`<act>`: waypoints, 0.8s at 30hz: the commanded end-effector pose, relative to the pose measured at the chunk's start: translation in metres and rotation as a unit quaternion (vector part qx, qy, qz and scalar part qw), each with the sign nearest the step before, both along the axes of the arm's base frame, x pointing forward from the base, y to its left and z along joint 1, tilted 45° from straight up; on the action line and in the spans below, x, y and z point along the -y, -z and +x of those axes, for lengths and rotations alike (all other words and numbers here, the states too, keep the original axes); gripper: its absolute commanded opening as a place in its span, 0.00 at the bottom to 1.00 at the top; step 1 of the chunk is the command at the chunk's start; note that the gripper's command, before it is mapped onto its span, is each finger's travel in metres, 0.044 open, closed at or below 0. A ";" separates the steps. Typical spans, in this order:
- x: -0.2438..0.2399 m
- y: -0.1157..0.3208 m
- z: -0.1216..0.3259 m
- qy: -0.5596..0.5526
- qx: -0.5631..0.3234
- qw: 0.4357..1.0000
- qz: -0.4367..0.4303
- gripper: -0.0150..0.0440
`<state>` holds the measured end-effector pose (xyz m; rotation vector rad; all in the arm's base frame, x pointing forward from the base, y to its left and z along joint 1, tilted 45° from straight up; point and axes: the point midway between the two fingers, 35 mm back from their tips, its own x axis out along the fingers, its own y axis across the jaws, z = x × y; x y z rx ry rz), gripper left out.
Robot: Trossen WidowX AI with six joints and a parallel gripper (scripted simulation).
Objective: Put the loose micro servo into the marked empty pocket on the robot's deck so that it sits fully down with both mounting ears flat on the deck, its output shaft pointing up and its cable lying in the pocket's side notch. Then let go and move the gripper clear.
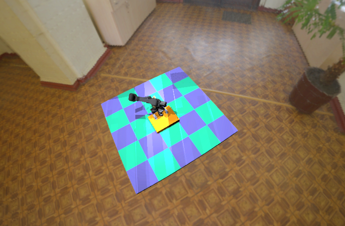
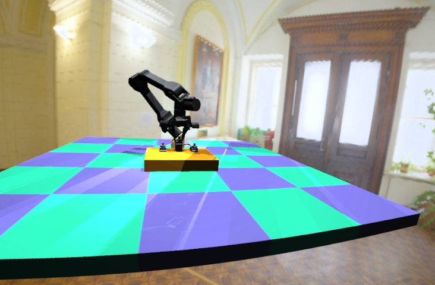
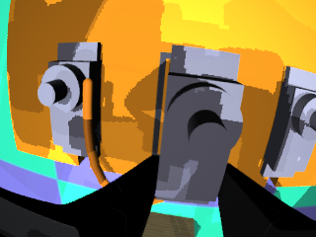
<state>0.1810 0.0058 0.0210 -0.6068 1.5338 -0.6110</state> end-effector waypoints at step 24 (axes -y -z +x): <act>0.015 0.016 0.000 -0.003 0.000 1.000 0.000 0.25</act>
